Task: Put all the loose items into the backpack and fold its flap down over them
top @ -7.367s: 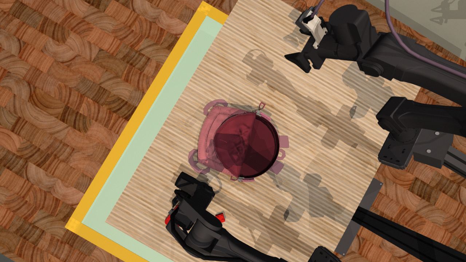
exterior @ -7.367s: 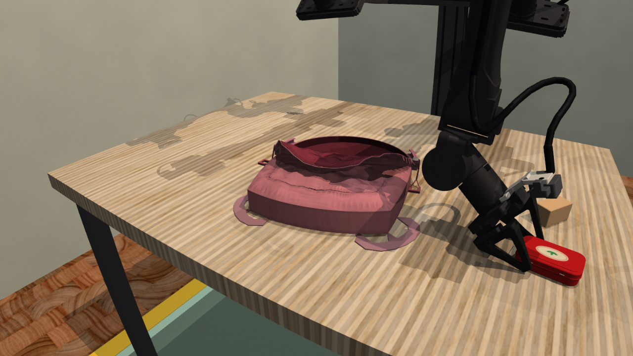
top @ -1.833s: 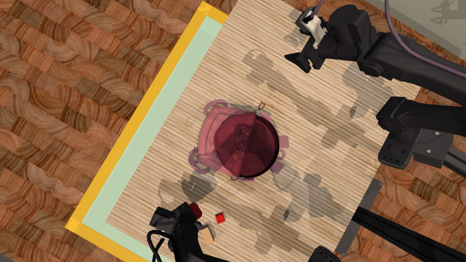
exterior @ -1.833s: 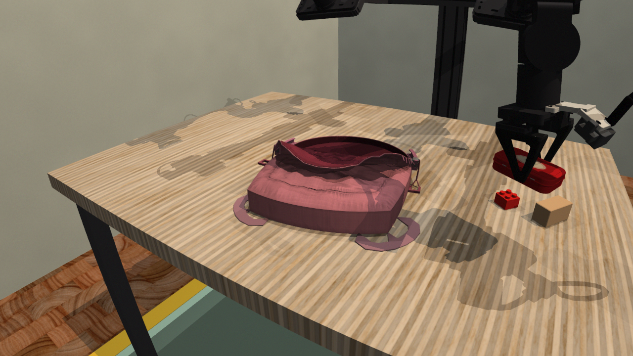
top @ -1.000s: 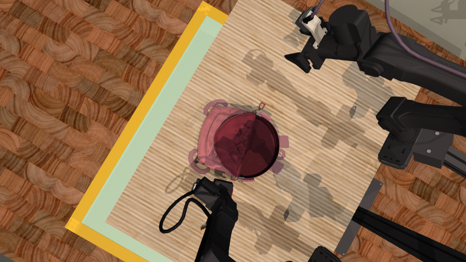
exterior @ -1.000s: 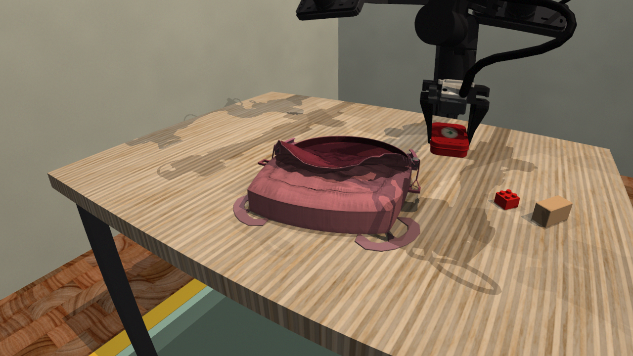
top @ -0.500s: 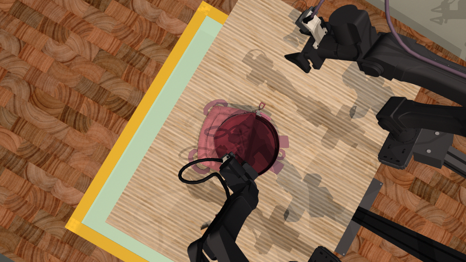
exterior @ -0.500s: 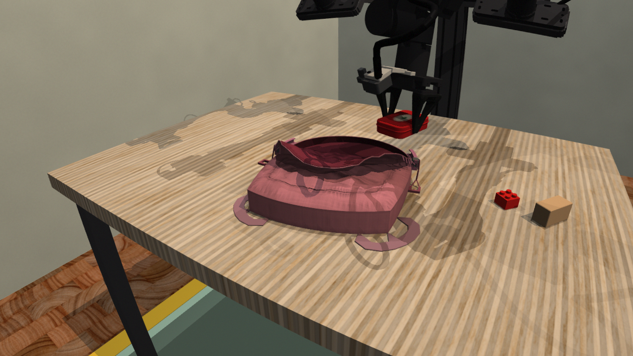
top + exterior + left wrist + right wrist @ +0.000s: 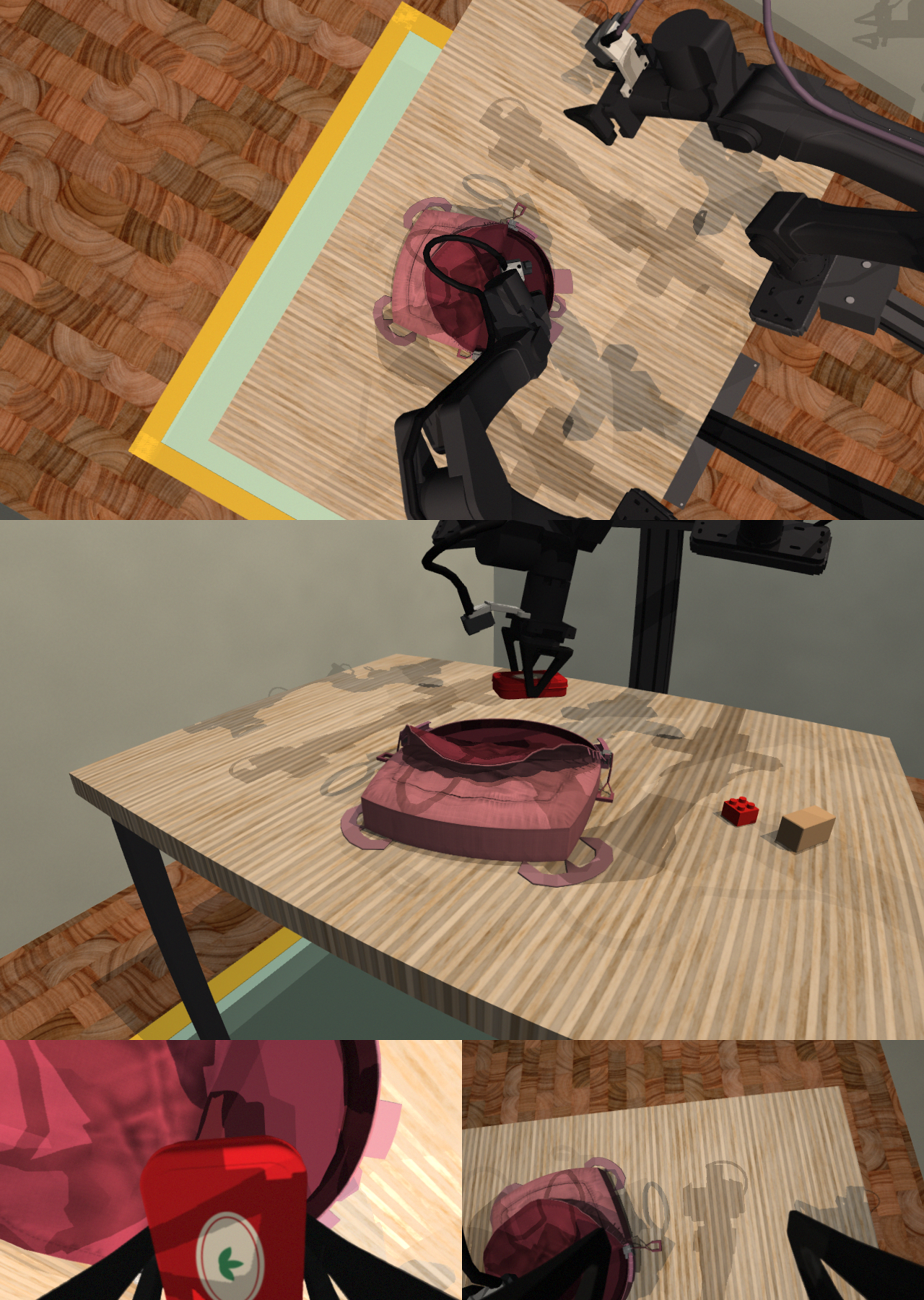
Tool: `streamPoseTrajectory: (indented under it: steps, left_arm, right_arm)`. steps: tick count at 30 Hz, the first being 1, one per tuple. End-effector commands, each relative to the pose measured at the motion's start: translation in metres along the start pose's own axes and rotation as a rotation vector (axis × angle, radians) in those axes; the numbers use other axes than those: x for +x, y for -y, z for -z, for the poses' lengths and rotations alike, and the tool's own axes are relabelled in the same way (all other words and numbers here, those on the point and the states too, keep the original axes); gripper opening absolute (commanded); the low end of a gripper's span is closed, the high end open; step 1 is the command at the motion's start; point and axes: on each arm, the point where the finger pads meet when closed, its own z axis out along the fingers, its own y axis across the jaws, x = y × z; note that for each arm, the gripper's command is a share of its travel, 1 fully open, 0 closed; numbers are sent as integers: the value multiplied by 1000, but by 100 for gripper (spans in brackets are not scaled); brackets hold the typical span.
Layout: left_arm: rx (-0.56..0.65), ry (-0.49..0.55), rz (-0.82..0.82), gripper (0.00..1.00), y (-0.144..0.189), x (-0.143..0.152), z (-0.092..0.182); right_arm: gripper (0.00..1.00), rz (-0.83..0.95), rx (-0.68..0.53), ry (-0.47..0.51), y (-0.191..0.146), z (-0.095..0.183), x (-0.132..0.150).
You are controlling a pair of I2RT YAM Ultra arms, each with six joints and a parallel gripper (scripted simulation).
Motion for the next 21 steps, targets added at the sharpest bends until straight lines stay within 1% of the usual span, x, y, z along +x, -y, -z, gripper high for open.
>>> streamPoseTrajectory:
  steps: [1,8,10,13,17,18,21]
  left_arm:
    - [-3,-3,-146,58,11,-13,2]
    - [45,-5,-414,58,59,-35,-3]
    - [45,-5,-414,58,61,-35,-3]
    - [37,-17,-402,58,53,-31,-15]
    - [52,-11,-402,58,55,-30,-20]
    - [56,13,-406,58,63,-36,-18]
    - [44,11,-389,58,55,-34,-30]
  right_arm:
    - [90,10,3,52,2,5,-24]
    - [90,10,3,52,2,5,-24]
    - [90,10,3,52,2,5,-24]
    - [90,10,3,52,2,5,-24]
    - [90,10,3,52,2,5,-24]
    - [90,10,3,52,2,5,-24]
    - [90,10,3,52,2,5,-24]
